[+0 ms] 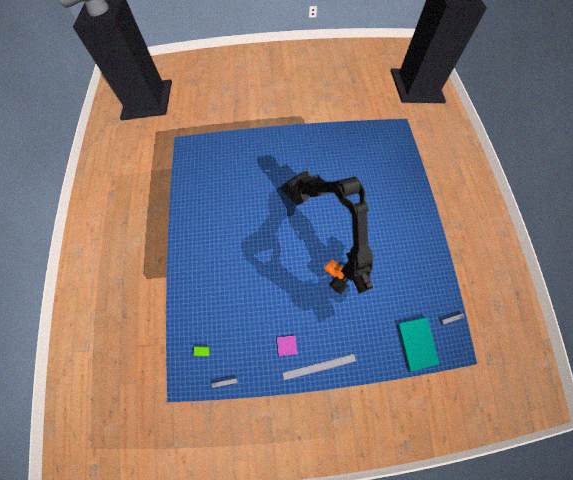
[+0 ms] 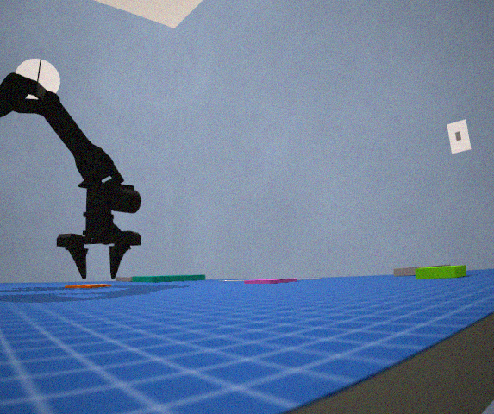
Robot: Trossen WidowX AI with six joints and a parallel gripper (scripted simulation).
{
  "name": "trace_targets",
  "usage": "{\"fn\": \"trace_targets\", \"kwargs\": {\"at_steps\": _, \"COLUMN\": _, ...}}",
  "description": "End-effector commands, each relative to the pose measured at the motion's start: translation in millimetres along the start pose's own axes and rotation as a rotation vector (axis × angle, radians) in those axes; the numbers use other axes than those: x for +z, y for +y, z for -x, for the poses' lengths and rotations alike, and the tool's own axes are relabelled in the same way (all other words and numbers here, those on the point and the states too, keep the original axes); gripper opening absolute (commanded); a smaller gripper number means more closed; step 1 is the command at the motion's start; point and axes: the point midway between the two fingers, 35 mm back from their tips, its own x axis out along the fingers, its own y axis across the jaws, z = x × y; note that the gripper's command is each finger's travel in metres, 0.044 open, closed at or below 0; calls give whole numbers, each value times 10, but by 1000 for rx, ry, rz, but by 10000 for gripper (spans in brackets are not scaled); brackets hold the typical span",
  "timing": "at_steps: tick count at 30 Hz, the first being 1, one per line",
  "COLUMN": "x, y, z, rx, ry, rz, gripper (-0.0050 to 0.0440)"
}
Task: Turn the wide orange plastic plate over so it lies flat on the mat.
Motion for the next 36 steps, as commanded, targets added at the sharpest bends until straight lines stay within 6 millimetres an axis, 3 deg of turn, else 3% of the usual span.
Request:
{"fn": "trace_targets", "kwargs": {"at_steps": 1, "x": 48, "y": 2, "z": 104, "rx": -16, "ry": -27, "rz": 3, "gripper": 341}}
{"fn": "trace_targets", "kwargs": {"at_steps": 36, "x": 22, "y": 5, "z": 18, "rx": -7, "ry": -11, "rz": 0, "gripper": 341}}
